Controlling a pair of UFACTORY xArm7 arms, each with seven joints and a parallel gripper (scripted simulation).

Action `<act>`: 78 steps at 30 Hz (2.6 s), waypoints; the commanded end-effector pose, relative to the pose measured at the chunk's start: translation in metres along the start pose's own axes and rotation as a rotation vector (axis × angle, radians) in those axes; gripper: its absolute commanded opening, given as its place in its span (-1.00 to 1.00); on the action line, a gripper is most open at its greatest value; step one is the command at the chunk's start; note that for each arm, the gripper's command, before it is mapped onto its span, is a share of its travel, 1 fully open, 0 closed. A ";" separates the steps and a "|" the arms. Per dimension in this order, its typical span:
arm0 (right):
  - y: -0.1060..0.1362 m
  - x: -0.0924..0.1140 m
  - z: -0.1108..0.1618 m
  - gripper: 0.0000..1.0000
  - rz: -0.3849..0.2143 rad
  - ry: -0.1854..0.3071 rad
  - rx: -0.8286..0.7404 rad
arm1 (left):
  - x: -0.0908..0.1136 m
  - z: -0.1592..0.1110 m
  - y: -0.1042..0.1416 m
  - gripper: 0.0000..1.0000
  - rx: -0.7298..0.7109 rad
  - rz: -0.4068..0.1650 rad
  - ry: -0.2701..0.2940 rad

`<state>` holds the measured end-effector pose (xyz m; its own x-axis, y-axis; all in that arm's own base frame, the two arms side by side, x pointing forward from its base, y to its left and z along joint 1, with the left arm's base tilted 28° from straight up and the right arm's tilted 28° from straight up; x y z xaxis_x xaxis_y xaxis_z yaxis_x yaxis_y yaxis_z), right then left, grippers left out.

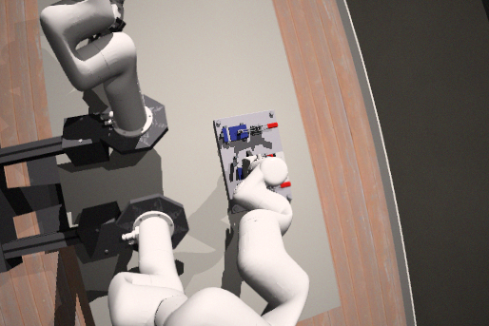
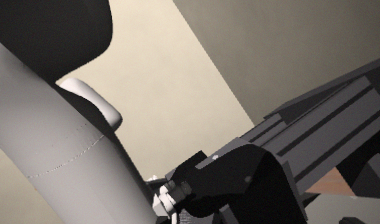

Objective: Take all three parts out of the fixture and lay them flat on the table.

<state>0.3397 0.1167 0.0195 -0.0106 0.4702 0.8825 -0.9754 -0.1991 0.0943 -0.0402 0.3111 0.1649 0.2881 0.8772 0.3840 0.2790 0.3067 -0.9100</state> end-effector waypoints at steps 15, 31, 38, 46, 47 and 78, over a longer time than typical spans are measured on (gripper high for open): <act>0.027 0.002 0.104 -1.00 0.005 -0.002 -0.001 | 0.001 0.000 -0.001 1.00 0.001 -0.001 0.001; 0.004 0.002 0.195 -1.00 0.005 -0.002 -0.001 | 0.001 0.000 -0.001 1.00 0.001 -0.001 0.001; -0.040 -0.007 0.207 -1.00 0.005 -0.002 0.000 | 0.001 0.000 -0.001 1.00 0.001 -0.001 0.001; -0.052 -0.046 0.210 -1.00 0.005 -0.002 0.000 | 0.001 0.000 -0.001 1.00 0.001 -0.001 0.001; -0.052 -0.046 0.210 -1.00 0.005 -0.002 0.000 | 0.001 0.000 -0.001 1.00 0.001 -0.001 0.001; -0.052 -0.081 0.210 -1.00 0.005 -0.002 0.000 | 0.001 0.000 -0.001 1.00 0.001 -0.001 0.001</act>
<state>0.4361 -0.0924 0.0389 -0.0116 0.4687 0.8833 -0.9756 -0.1992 0.0929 -0.0402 0.3111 0.1649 0.2881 0.8772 0.3840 0.2790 0.3067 -0.9100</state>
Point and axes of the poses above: on each arm, the point where the finger pads meet when closed, its own x axis back along the fingers, its own z axis across the jaws, y = z × x, the point moved 10 cm from there along x, back along the fingers, and after that the axes turned 15 degrees about x, right-handed, at the moved point
